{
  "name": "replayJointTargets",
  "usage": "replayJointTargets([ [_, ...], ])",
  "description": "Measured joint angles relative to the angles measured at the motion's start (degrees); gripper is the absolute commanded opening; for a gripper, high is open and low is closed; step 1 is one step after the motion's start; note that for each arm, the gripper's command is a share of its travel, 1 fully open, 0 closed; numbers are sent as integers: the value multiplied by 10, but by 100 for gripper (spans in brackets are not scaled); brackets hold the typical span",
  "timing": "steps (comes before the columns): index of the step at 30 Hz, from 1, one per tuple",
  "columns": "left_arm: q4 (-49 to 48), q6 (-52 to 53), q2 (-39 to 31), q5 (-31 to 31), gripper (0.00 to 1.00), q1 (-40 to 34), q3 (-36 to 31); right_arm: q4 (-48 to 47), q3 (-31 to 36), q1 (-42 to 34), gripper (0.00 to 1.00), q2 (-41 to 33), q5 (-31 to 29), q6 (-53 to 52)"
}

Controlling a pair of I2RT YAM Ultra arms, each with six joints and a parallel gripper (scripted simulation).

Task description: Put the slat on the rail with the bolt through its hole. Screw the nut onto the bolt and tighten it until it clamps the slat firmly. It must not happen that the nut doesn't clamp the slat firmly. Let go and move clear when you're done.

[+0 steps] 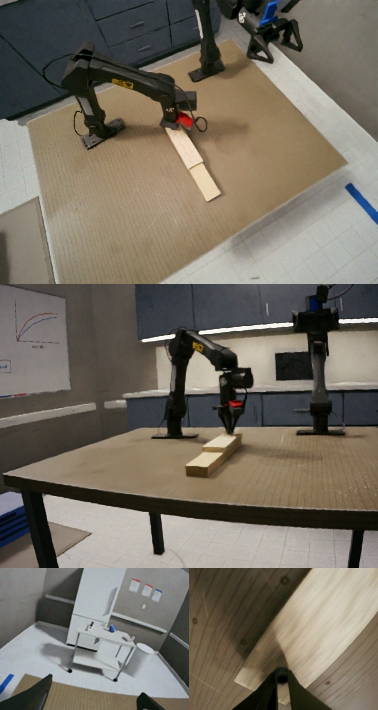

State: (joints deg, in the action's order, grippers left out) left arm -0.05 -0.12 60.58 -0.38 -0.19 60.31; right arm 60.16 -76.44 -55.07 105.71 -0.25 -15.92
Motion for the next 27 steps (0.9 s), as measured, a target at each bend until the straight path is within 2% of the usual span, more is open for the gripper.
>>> replayJointTargets([
  [27, 0, 0, 0, 0, 100, 0, 0, 1, 0, 0, 12, 1, 1, -536],
])
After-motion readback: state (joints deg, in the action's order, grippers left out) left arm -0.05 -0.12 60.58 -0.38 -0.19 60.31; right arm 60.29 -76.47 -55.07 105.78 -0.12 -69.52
